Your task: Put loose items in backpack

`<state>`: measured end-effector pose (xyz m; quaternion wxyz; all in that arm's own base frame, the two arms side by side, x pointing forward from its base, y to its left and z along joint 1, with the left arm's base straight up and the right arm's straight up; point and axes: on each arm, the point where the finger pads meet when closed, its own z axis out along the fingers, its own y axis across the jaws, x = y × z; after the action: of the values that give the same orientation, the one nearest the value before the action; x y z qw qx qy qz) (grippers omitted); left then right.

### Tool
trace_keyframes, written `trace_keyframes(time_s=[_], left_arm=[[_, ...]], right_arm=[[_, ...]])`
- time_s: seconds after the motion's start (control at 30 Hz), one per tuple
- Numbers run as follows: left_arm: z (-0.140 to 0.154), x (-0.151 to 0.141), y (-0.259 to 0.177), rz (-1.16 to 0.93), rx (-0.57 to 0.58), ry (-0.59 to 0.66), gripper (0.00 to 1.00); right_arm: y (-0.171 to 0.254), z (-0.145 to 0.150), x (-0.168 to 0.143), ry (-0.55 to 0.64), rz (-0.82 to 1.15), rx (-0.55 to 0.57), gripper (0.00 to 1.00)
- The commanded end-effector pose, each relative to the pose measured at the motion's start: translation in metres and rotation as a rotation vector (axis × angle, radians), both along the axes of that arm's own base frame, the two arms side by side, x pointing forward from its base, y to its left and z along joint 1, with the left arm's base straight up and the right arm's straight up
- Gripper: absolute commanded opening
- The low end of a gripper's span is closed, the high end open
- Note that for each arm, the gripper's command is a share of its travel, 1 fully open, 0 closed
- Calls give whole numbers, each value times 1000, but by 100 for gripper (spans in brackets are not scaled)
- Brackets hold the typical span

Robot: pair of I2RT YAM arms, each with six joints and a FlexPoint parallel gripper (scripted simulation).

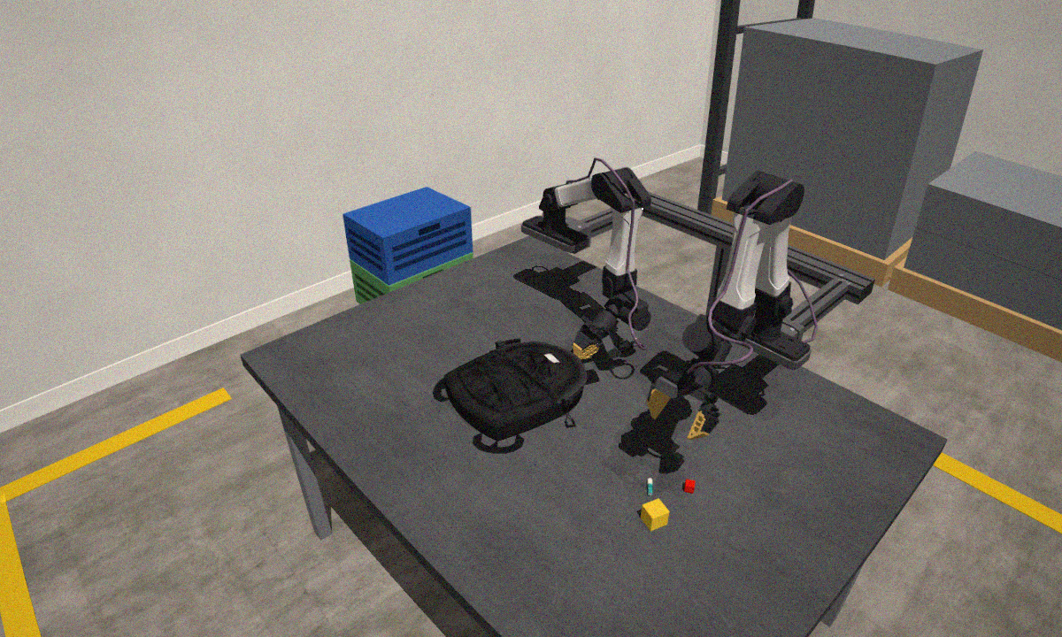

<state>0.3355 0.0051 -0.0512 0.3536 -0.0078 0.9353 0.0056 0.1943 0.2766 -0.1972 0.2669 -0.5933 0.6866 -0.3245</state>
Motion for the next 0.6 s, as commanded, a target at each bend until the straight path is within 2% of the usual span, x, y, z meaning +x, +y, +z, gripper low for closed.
trace_keyframes(time_s=[0.0, 0.23, 0.57], left_arm=[[4, 4, 0, 1, 0, -17, 90], [4, 4, 0, 1, 0, -17, 90], [4, 4, 0, 1, 0, -16, 90]], right_arm=[[5, 3, 11, -19, -7, 32, 0], [1, -4, 17, -20, -7, 18, 0], [3, 3, 19, -24, -8, 32, 0]])
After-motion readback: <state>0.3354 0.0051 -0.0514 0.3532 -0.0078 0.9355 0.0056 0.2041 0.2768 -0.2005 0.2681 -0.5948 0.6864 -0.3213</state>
